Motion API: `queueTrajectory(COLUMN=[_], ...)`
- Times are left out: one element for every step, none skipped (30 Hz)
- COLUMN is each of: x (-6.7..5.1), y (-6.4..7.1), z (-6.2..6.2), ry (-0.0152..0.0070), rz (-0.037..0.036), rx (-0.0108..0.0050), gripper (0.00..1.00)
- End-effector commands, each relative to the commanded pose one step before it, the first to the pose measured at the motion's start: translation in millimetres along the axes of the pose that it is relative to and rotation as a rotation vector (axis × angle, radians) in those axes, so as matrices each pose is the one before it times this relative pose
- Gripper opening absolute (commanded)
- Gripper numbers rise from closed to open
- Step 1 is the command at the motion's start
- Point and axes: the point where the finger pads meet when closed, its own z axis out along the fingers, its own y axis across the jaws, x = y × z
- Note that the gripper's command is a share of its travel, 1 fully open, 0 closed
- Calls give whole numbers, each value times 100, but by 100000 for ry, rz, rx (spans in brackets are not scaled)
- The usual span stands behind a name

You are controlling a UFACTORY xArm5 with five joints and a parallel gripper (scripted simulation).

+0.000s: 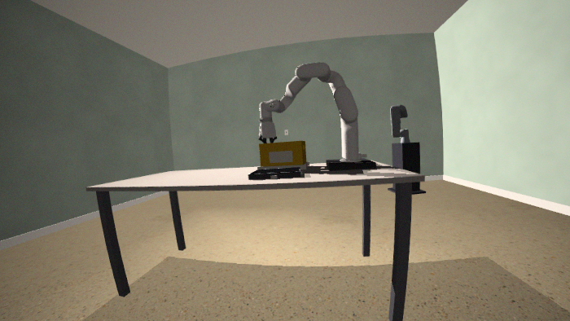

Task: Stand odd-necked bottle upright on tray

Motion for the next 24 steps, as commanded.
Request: queueTrajectory(x=[96,0,0,0,0,0,0,0,0,0,0,0,0,0,0,0,0,0,0,0,0,0,0,0], y=[-78,0,0,0,0,0,0,0,0,0,0,0,0,0,0,0,0,0,0,0,0,0,0,0], z=[-175,0,0,0,0,0,0,0,0,0,0,0,0,0,0,0,0,0,0,0,0,0,0,0], ry=[330,0,0,0,0,0,0,0,0,0,0,0,0,0,0,0,0,0,0,0,0,0,0,0], rz=[3,0,0,0,0,0,0,0,0,0,0,0,0,0,0,0,0,0,0,0,0,0,0,0], rx=[278,0,0,0,0,0,0,0,0,0,0,0,0,0,0,0,0,0,0,0,0,0,0,0], gripper=[0,0,0,65,65,65,65,65,65,65,65,65,65,65,65,65,65,65,65,65,65,65,65,65])
